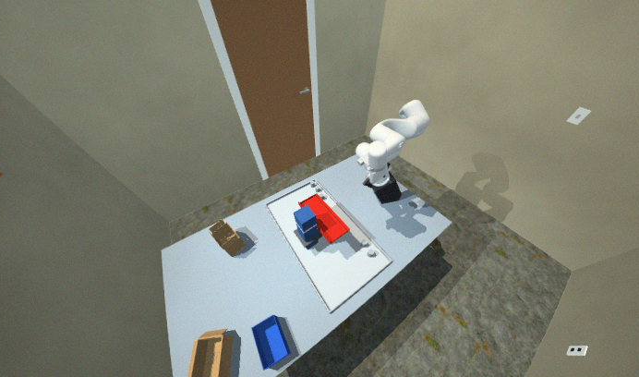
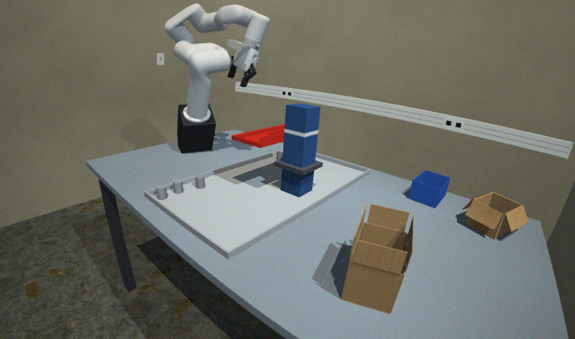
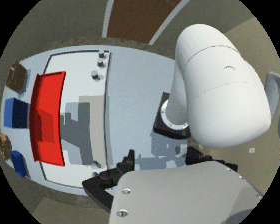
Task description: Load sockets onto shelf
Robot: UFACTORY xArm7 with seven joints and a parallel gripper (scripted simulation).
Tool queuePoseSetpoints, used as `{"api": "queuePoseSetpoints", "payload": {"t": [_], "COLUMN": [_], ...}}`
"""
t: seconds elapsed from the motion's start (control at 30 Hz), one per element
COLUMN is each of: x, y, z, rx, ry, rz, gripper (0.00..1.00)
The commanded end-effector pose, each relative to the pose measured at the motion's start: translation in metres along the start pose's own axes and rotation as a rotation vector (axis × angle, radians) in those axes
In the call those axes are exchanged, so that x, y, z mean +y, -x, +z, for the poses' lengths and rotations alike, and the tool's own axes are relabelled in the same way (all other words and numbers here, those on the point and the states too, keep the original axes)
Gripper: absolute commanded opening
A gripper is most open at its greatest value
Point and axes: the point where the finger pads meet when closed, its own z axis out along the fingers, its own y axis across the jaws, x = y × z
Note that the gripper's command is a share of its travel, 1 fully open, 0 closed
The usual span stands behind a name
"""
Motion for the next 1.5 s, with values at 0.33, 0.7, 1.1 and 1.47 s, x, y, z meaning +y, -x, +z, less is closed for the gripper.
{"api": "queuePoseSetpoints", "payload": {"t": [0.33, 0.7, 1.1, 1.47], "x": [0.0273, 0.0273, 0.0262, 0.0253], "y": [-0.0329, -0.0329, -0.0299, -0.027], "z": [-0.0508, -0.0508, -0.053, -0.0548], "rx": [0.042, 0.042, 0.028, 0.015], "ry": [-0.266, -0.266, -0.268, -0.269], "rz": [0.076, 0.076, 0.077, 0.078], "gripper": [1.0, 1.0, 1.0, 1.0]}}
